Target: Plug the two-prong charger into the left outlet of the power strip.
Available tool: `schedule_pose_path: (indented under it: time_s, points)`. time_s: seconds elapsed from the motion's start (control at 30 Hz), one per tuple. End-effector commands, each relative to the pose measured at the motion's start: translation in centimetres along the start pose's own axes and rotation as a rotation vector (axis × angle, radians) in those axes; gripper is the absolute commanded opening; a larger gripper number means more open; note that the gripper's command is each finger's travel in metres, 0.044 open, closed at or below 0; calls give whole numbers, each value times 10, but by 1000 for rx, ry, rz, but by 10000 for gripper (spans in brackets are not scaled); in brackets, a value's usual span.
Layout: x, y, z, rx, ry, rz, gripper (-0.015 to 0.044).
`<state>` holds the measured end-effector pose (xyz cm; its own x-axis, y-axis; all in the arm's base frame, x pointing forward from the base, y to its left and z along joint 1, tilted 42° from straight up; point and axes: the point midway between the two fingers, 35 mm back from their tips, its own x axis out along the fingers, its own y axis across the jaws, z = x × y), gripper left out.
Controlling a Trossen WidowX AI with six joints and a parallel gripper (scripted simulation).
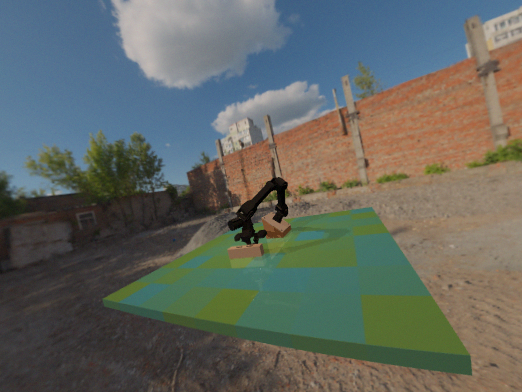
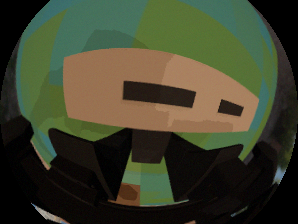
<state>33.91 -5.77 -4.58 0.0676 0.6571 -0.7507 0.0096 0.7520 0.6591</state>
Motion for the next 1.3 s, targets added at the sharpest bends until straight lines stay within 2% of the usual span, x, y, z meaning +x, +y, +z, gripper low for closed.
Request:
schedule_pose_path:
  time_s: [0.0, 1.23, 1.27]
  points:
    - [-3, 0, 6, -16, -19, -1, 0]
    - [0, 0, 0, -1, 3, -2, 0]
    - [0, 0, 0, -1, 3, -2, 26]
